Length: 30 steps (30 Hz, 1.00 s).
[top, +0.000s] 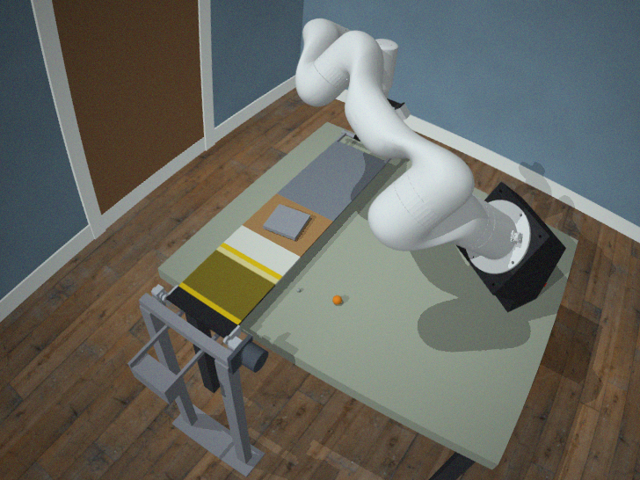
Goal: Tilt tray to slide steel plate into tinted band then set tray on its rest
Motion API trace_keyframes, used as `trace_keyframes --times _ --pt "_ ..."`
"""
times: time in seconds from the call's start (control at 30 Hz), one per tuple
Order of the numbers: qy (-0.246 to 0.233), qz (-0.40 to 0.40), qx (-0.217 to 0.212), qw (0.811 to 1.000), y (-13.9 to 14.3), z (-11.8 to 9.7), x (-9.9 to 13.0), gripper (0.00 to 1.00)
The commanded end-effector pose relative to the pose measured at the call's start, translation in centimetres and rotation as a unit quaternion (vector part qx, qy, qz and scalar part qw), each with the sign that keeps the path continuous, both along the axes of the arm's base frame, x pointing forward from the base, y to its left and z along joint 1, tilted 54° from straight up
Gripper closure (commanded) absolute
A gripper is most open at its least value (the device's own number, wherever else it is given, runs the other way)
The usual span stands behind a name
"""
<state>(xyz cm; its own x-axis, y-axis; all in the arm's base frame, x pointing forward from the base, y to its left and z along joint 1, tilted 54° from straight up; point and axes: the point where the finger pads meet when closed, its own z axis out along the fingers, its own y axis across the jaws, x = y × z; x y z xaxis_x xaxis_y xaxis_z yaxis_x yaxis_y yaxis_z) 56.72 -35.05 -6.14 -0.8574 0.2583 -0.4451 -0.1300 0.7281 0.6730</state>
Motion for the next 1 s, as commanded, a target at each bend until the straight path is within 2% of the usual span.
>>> trace_keyframes --times 0.0,0.97 --pt "-0.001 -0.001 -0.001 1.000 0.0 0.0 0.1 0.60" --pt "-0.001 -0.001 -0.001 1.000 2.4 -2.1 2.0 0.60"
